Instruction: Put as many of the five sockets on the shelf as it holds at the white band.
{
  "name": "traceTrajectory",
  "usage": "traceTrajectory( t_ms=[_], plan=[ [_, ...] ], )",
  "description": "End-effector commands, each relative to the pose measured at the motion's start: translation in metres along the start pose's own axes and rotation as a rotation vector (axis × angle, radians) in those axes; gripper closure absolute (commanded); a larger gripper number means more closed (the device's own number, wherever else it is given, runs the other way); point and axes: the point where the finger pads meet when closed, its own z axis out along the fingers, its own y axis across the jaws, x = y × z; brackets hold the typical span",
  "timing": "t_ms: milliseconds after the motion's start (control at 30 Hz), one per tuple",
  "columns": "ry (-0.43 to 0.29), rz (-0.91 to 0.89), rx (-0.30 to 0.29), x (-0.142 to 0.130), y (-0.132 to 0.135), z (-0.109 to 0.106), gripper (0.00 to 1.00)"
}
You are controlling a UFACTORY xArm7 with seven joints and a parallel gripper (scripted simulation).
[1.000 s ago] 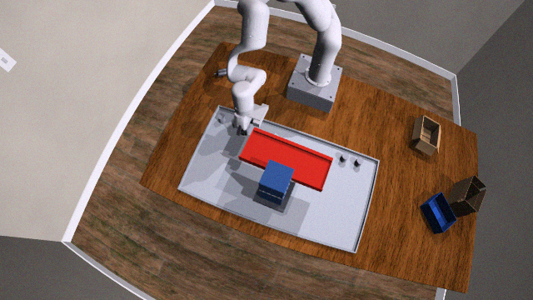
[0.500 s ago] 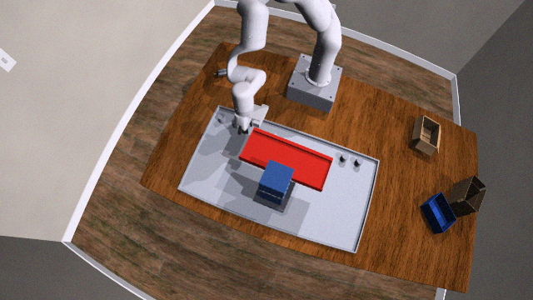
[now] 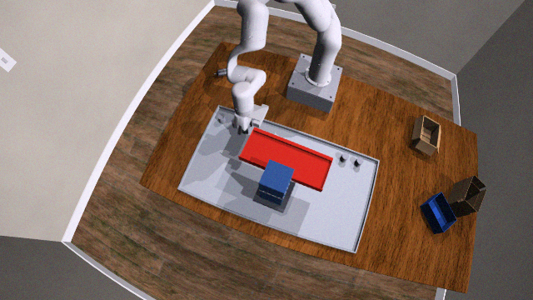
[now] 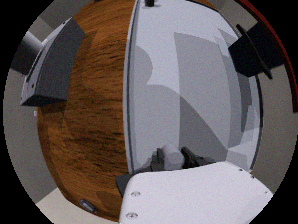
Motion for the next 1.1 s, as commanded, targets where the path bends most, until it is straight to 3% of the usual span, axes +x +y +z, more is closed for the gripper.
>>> traceTrajectory(
  t_ms=[0,800,1067],
  plan=[
    [-0.002,0.000,-0.002,-0.0007,0.0010,-0.0008,1.00],
    [-0.002,0.000,-0.002,-0.0007,0.0010,-0.0009,1.00],
    [-0.002,0.000,-0.002,-0.0007,0.0010,-0.0102,1.00]
  ],
)
